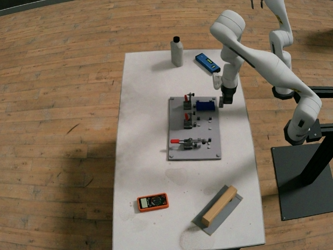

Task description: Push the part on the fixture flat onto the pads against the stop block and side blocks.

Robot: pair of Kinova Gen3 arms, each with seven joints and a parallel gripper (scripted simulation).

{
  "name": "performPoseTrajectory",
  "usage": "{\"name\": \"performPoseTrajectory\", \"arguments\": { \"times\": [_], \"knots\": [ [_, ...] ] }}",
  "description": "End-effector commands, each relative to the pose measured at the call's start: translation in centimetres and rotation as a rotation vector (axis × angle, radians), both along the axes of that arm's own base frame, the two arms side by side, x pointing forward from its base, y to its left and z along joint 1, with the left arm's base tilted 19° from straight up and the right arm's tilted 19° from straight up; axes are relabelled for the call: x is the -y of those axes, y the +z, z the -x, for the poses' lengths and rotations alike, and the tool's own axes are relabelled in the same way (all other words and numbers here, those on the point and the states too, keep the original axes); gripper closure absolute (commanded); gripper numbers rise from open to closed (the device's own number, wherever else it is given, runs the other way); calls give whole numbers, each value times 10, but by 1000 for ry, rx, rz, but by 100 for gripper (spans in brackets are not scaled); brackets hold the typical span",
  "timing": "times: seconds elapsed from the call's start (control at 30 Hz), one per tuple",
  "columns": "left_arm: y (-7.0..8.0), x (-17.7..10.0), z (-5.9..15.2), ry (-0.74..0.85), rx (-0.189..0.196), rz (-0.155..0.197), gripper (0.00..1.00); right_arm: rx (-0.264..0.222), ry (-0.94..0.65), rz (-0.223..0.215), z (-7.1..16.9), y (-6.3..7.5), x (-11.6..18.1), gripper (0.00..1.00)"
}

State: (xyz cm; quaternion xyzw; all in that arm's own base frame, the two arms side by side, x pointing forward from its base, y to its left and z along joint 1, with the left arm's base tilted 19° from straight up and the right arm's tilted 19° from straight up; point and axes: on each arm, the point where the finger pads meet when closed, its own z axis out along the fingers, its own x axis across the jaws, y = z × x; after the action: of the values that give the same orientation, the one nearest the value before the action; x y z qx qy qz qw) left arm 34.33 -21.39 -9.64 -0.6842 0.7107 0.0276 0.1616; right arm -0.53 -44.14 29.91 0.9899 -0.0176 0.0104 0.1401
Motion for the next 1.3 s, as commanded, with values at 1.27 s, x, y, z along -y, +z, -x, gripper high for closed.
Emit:
{"name": "performPoseTrajectory", "arguments": {
  "times": [1.27],
  "knots": [
    [0, -1, -1, 0, -7, -4, 100, 0, 0, 2, 0, 1, 0, 0]
  ]
}}
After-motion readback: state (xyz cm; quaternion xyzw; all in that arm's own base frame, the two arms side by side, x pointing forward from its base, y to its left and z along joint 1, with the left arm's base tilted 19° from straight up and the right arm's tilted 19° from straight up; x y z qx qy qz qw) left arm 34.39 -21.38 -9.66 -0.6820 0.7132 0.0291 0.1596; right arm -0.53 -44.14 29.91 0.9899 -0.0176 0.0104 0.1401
